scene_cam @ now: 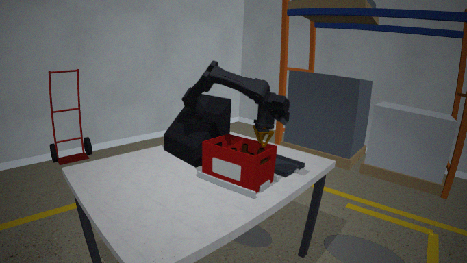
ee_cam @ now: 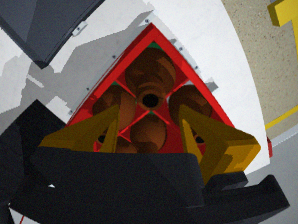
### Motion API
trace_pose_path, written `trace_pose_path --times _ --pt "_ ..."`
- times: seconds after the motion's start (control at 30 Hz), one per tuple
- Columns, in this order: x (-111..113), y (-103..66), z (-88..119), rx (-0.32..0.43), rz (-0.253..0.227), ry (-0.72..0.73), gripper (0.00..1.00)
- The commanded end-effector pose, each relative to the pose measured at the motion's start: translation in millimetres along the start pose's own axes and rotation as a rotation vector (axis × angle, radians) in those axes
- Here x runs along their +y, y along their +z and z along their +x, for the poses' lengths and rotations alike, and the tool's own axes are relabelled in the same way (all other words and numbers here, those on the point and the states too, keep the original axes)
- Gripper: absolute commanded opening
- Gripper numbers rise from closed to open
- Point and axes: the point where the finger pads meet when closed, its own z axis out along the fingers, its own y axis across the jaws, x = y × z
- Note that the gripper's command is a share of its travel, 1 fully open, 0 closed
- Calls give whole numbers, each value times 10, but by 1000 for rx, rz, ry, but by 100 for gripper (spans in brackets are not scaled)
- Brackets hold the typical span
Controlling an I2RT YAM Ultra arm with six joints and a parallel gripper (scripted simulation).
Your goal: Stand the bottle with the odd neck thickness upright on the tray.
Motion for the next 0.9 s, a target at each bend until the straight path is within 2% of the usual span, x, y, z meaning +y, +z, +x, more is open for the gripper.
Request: trace_pose_path --times 0.0,0.5,0.87 --pt "-59 -166 -30 -32 29 10 61" --pt "-131 -214 -24 -40 37 22 61" --pt "-70 -147 -38 -23 21 2 61"
